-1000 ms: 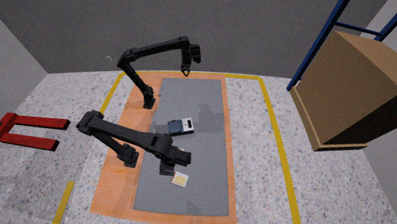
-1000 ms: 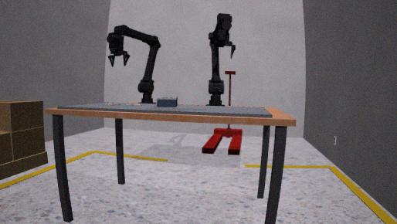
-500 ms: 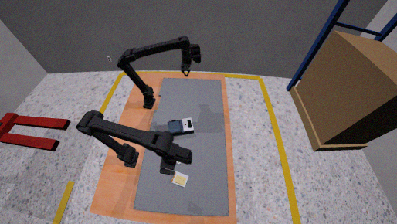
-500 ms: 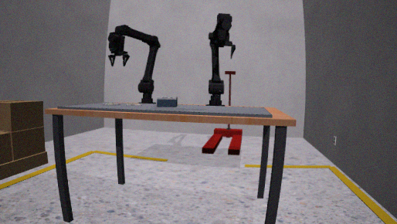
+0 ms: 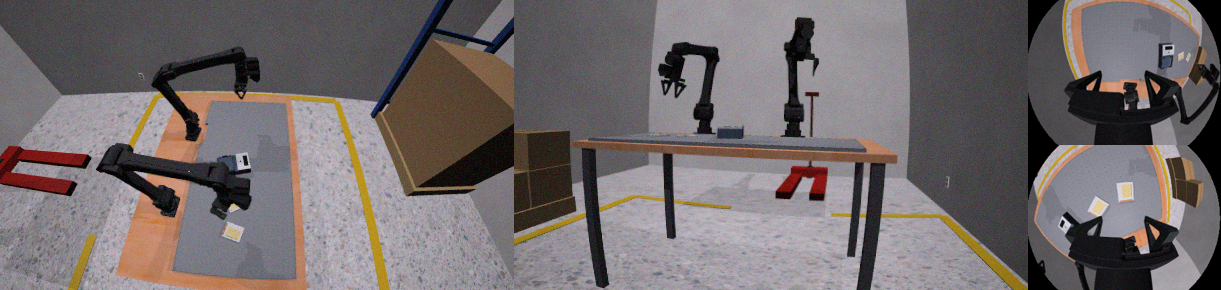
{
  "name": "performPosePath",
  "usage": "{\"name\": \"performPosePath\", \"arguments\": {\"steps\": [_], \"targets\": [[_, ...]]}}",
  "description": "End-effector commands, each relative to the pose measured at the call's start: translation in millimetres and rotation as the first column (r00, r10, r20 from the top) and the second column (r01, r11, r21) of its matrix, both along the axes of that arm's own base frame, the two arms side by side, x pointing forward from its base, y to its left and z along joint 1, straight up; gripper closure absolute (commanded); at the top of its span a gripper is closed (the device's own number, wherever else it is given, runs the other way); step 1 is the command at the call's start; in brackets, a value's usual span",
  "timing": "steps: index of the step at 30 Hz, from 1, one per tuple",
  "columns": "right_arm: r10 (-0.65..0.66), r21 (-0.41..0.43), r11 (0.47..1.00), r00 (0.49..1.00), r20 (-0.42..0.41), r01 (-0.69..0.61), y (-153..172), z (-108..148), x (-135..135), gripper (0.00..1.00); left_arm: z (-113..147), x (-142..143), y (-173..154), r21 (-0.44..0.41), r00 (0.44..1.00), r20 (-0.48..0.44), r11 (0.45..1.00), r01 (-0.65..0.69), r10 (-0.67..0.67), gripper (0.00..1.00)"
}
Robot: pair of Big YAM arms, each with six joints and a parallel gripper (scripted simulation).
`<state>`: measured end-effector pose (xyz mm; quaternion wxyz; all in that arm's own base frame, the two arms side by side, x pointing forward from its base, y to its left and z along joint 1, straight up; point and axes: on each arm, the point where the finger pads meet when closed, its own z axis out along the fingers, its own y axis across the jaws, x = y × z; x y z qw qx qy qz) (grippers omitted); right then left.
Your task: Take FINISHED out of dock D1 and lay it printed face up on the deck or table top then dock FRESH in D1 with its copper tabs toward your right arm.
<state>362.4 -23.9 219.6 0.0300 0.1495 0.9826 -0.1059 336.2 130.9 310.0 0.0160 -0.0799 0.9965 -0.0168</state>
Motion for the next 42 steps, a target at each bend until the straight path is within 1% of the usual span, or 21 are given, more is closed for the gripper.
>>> {"name": "performPosePath", "arguments": {"steps": [1,3,5,6,12,13,15,19,20,26,27,28,30,32,33,42], "targets": [[-0.146,-0.02,0.989,0.986,0.075,0.148,10,-10,6,0.02,20,5,3,0.012,0.999,0.039,1.0,0.008,-0.009,0.0],[-0.169,-0.028,0.985,0.982,0.09,0.172,16,-18,7,0.02,20,5,3,0.012,0.999,0.039,1.0,0.008,-0.009,0.0],[-0.217,-0.04,0.974,0.968,0.126,0.224,21,-26,8,0.02,20,5,3,0.012,0.999,0.039,1.0,0.008,-0.009,0.0],[-0.217,-0.04,0.974,0.968,0.126,0.224,24,-31,9,0.02,20,5,3,0.012,0.999,0.039,1.0,0.008,-0.009,0.0],[-0.353,-0.048,0.926,0.902,0.248,0.375,40,-55,10,0.02,20,5,3,0.012,0.999,0.039,1.0,0.008,-0.009,0.0],[-0.353,-0.048,0.926,0.902,0.248,0.375,43,-59,10,0.02,20,5,3,0.012,0.999,0.039,1.0,0.008,-0.009,0.0],[-0.353,-0.048,0.926,0.902,0.248,0.375,43,-59,10,0.02,20,5,3,0.012,0.999,0.039,1.0,0.008,-0.009,0.0],[-0.433,-0.027,0.884,0.838,0.333,0.467,55,-76,8,0.02,20,5,3,0.012,0.999,0.039,1.0,0.008,-0.009,0.0],[-0.433,-0.027,0.883,0.837,0.333,0.468,58,-80,8,0.02,20,5,3,0.012,0.999,0.039,1.0,0.008,-0.009,0.0],[-0.537,0.042,0.811,0.714,0.45,0.584,76,-103,3,0.02,20,5,3,0.012,0.999,0.039,1.0,0.008,-0.009,0.0],[-0.54,0.044,0.809,0.71,0.453,0.587,79,-107,2,0.02,20,5,3,0.012,0.999,0.039,1.0,0.008,-0.009,0.0],[-0.54,0.043,0.809,0.711,0.451,0.587,82,-111,1,1.0,20,5,3,0.012,0.999,0.039,1.0,0.008,-0.009,0.0],[-0.54,0.043,0.809,0.711,0.451,0.587,88,-119,-1,1.0,20,5,3,0.012,0.999,0.039,1.0,0.008,-0.009,0.0],[-0.54,0.043,0.809,0.711,0.451,0.587,88,-119,-1,1.0,20,5,3,0.012,0.999,0.039,1.0,0.008,-0.009,0.0],[-0.54,0.043,0.809,0.711,0.451,0.587,91,-123,-2,1.0,20,5,3,0.012,0.999,0.039,1.0,0.008,-0.009,0.0],[-0.54,0.043,0.809,0.711,0.451,0.587,91,-123,-2,1.0,20,5,3,0.012,0.999,0.039,1.0,0.008,-0.009,0.0]]}}
